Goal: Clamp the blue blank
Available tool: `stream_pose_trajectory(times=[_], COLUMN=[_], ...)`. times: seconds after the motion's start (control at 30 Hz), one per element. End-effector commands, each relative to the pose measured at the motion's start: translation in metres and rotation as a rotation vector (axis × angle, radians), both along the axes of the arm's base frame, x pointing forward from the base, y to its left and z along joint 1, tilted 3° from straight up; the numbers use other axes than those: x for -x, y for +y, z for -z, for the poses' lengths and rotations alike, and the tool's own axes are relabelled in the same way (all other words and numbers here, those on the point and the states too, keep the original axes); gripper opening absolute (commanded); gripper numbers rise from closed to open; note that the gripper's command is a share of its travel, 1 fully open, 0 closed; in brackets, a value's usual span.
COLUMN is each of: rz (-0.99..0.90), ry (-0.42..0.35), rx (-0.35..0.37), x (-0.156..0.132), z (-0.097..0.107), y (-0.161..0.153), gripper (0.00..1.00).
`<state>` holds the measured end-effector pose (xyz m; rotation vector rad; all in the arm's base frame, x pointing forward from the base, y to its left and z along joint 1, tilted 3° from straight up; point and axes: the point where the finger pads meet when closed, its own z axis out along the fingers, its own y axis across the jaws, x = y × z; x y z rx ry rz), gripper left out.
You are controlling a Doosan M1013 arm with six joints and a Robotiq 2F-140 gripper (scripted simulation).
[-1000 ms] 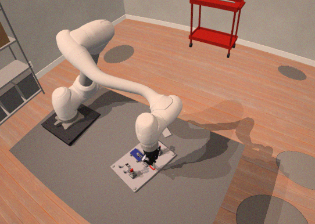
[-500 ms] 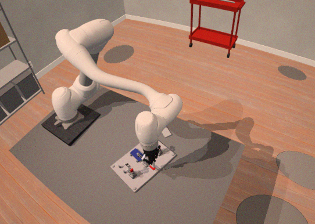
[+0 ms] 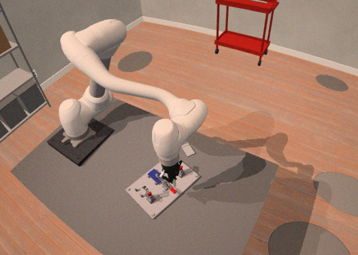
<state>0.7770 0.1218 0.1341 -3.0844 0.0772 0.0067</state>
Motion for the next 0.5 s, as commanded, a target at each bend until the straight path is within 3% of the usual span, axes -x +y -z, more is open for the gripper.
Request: stream_pose_trajectory(times=[0.0,0.3,0.33,0.47], rz=[-0.002,-0.002,-0.002,-0.002], ry=[-0.004,-0.004,-0.004,-0.004], rx=[0.004,0.004,0.004,0.004], x=[-0.0022,-0.0022,-0.0022,-0.0022], z=[-0.0126,-0.0165,-0.0165,-0.0165], y=[-0.0042,-0.0044,-0.0044,-0.0044], gripper=[0.00,0.00,1.00,1.00])
